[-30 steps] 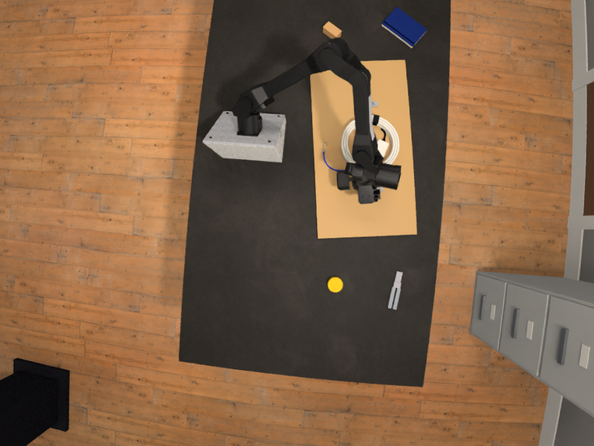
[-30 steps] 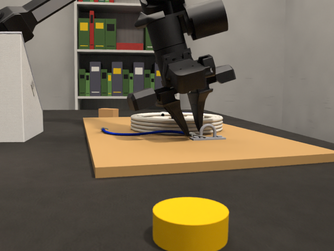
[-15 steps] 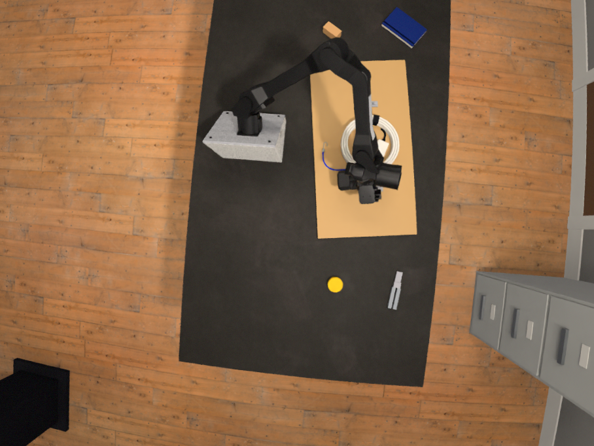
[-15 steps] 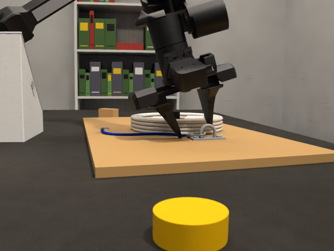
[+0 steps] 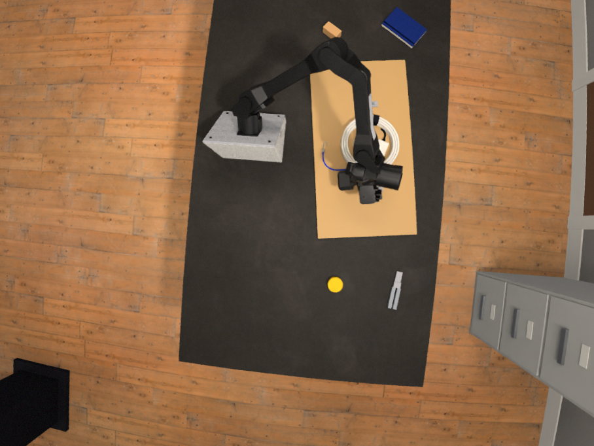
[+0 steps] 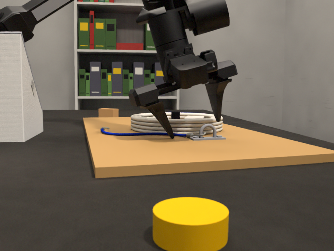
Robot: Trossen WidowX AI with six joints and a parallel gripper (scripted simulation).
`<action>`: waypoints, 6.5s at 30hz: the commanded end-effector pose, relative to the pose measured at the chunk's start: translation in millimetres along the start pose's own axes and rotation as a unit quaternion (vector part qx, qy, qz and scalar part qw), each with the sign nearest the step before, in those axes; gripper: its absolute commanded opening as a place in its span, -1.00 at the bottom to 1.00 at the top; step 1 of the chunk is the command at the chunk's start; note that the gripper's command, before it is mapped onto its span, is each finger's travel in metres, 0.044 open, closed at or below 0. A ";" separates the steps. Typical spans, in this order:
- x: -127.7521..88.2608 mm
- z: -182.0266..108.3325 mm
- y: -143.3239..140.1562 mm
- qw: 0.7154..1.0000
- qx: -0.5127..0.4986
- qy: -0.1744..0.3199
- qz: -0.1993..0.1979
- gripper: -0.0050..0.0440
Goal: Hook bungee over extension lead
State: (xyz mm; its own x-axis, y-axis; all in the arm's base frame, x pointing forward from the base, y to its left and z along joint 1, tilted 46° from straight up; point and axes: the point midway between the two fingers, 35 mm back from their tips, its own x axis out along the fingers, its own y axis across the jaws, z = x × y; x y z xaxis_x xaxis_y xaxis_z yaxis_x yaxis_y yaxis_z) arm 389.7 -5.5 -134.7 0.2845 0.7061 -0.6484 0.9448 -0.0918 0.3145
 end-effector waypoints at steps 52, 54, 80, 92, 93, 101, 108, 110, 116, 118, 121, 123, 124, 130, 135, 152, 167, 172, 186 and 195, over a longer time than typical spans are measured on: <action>-70.1 -20.0 6.9 0.981 -0.191 0.006 -0.025 -0.18; -70.7 -21.9 5.0 0.976 -0.214 0.007 -0.027 -0.18; -77.3 -43.1 -16.5 0.888 -0.457 0.024 -0.046 -0.18; -80.2 -52.6 -26.9 0.827 -0.559 0.036 -0.052 -0.18; -80.7 -53.4 -28.0 0.821 -0.568 0.037 -0.052 -0.18; -82.9 -61.1 -36.6 0.762 -0.643 0.047 -0.056 -0.18; -84.6 -66.6 -43.2 0.715 -0.695 0.056 -0.057 -0.18; -85.1 -67.4 -44.3 0.706 -0.703 0.057 -0.057 -0.18; -86.6 -73.1 -51.1 0.654 -0.751 0.067 -0.057 -0.18; -87.2 -75.0 -53.4 0.636 -0.766 0.070 -0.057 -0.18; -88.1 -77.7 -56.8 0.608 -0.788 0.075 -0.056 -0.18; -88.6 -79.5 -59.2 0.589 -0.802 0.078 -0.056 -0.18; -88.9 -80.4 -60.3 0.580 -0.809 0.079 -0.056 -0.18; -90.0 -84.1 -65.0 0.540 -0.835 0.086 -0.054 -0.18; -91.4 -88.6 -70.9 0.490 -0.865 0.094 -0.051 -0.18; -95.6 -101.8 -89.2 0.328 -0.936 0.118 -0.039 -0.18; -99.1 -113.0 -105.5 0.180 -0.974 0.138 -0.022 -0.18; -100.5 -117.2 -111.9 0.122 -0.982 0.144 -0.014 -0.18; -93.2 -119.1 -119.7 0.084 -0.985 0.151 -0.003 -0.18; -78.9 -118.6 -123.4 0.084 -0.985 0.151 -0.004 -0.18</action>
State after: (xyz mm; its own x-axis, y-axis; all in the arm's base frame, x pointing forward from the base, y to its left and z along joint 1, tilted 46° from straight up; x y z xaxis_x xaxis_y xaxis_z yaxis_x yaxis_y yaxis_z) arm 230.3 29.9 -37.3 -0.0160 0.7119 -0.7021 -0.9999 -0.0088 0.0138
